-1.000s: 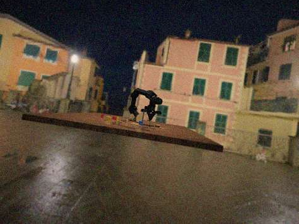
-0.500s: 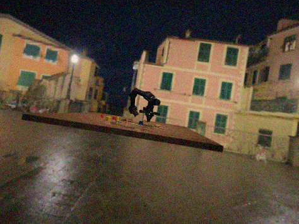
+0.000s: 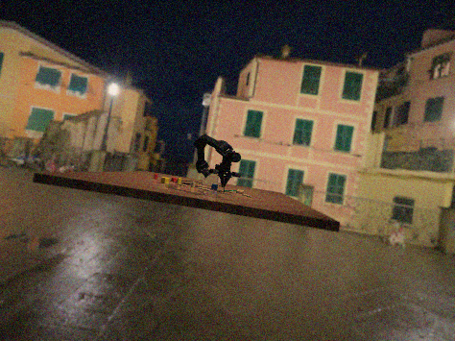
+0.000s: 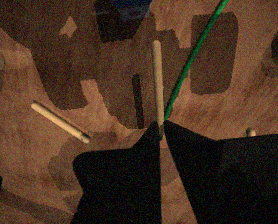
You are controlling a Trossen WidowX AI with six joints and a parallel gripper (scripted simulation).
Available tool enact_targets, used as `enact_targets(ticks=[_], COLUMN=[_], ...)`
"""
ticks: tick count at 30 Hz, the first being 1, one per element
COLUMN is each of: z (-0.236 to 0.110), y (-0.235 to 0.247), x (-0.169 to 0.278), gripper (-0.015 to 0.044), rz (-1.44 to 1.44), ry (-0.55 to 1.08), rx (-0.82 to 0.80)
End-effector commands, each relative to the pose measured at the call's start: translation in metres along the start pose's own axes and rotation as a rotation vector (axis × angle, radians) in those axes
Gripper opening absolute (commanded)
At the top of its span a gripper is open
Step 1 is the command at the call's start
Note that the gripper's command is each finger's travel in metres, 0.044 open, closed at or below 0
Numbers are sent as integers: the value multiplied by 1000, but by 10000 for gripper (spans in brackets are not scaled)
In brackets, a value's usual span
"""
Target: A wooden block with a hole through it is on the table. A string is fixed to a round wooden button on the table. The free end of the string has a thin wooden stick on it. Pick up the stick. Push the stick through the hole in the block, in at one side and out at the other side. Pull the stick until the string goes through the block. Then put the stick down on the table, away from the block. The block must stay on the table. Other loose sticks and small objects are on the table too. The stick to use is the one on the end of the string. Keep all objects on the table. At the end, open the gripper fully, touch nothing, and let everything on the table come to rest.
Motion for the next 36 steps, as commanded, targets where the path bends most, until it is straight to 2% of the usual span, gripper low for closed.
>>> enact_targets(ticks=[1,36], z=[5,15], y=[3,15], x=[-3,-31], gripper=[0,0], rz=[-4,-5], ry=[-7,-3], rx=[-4,-6])
Point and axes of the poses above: the point midway between the two fingers, 35 mm back from their tips, its own z axis out along the fingers, its own y axis across the jaws, x = y × z, the point moved 5 cm from there along -z, back along the fingers, and after that the axes turned 5 degrees about z, right-handed, at the moved point
